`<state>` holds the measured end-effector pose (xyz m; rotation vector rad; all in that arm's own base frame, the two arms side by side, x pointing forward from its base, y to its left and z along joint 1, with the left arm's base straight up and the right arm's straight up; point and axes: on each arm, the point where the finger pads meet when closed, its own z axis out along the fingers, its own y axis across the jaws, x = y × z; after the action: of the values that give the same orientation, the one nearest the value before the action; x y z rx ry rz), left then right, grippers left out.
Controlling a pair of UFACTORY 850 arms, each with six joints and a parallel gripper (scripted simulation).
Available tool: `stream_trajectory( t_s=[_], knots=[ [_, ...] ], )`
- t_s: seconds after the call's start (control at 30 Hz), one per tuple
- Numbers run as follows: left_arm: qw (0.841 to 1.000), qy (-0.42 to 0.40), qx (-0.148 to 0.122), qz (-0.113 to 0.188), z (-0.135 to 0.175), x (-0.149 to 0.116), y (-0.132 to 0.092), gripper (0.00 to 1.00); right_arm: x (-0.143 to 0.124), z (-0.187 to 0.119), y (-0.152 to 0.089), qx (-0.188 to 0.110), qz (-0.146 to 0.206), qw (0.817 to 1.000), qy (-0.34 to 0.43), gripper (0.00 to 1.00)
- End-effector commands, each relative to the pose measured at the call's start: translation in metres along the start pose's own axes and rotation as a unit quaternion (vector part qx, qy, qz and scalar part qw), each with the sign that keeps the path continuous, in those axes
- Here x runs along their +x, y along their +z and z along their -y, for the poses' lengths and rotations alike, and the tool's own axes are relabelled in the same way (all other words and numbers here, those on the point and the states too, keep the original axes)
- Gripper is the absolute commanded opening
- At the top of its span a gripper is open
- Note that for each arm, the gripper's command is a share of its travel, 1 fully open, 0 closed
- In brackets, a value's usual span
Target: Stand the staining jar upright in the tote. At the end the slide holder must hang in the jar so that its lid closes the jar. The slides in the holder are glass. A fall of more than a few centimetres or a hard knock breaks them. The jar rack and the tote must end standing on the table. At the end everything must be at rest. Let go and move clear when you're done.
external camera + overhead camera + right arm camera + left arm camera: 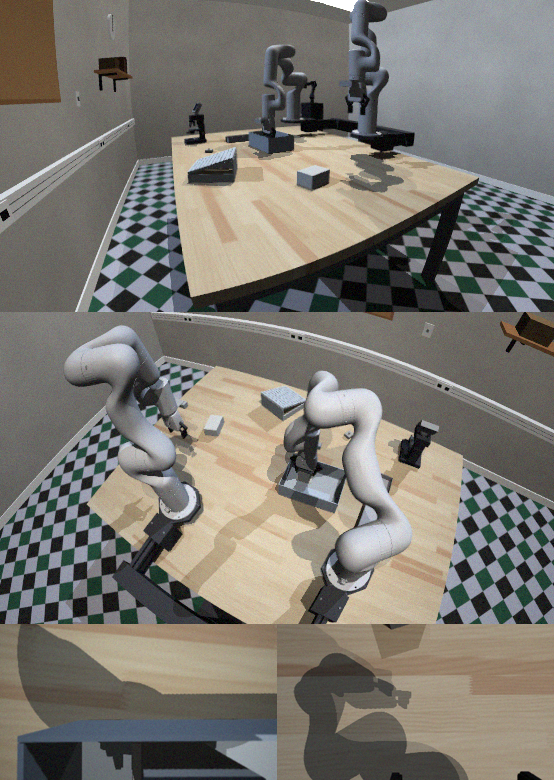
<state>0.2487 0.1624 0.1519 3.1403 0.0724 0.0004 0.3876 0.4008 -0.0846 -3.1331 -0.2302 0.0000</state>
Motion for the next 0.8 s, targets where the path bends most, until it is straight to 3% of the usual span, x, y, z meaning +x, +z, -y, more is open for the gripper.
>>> stream_trajectory(
  t_s=[0.0, 0.23, 0.77],
  knots=[
    [1.000, 0.000, 0.000, -0.001, 0.000, 0.001, 0.000, 1.00, 0.001, 0.001, -0.001, 0.001, -0.001, 1.000, 0.000, 1.00],
    [1.000, 0.000, 0.000, -0.001, 0.000, 0.001, 0.000, 1.00, 0.001, 0.001, -0.003, 0.001, -0.001, 1.000, 0.000, 1.00],
    [1.000, 0.000, 0.000, -0.001, 0.000, 0.001, 0.000, 1.00, 0.001, 0.001, -0.043, 0.001, -0.001, 1.000, 0.000, 1.00]
  ],
)
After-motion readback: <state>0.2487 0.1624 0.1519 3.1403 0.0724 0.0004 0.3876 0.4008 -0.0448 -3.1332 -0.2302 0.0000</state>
